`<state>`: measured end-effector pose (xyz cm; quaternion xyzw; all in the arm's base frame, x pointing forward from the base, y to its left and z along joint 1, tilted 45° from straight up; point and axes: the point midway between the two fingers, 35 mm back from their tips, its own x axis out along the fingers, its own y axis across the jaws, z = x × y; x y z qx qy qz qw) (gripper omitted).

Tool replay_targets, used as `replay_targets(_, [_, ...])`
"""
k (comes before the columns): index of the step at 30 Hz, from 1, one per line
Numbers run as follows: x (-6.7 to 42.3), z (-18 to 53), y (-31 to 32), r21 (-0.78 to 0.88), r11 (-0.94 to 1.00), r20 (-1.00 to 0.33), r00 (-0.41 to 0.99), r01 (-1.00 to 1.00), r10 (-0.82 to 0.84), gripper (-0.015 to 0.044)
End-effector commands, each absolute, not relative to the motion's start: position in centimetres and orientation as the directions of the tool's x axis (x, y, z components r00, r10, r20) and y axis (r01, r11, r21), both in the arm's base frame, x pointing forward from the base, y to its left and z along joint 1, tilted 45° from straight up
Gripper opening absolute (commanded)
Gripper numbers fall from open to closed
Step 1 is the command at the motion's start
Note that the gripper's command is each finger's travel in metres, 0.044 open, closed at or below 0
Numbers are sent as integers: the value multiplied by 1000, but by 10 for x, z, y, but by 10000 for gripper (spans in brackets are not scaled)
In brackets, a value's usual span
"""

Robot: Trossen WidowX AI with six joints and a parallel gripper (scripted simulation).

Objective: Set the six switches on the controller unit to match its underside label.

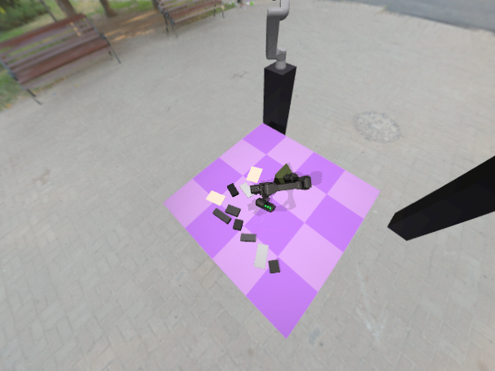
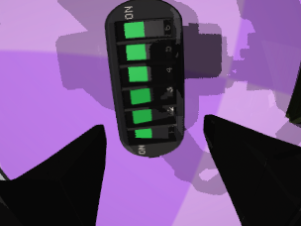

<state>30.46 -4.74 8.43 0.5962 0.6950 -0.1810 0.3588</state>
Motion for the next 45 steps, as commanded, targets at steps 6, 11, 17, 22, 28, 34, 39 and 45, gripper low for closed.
replay_targets(6, [305, 84, -47, 176, 224, -715, -32, 959, 699, 440])
replay_targets(11, [293, 70, -38, 176, 225, -714, -33, 958, 699, 335])
replay_targets(17, [259, 36, -15, 176, 227, -712, -35, 958, 701, 177])
replay_targets(22, [255, 33, -12, 176, 227, -712, -35, 958, 702, 46])
replay_targets(28, [255, 33, -12, 176, 227, -712, -35, 958, 702, 0])
replay_targets(34, [256, 32, -12, 177, 227, -712, -35, 958, 702, 0])
replay_targets(39, [255, 32, -12, 176, 231, -713, -38, 957, 700, 0])
replay_targets(45, [255, 34, -14, 175, 231, -713, -39, 957, 700, 26])
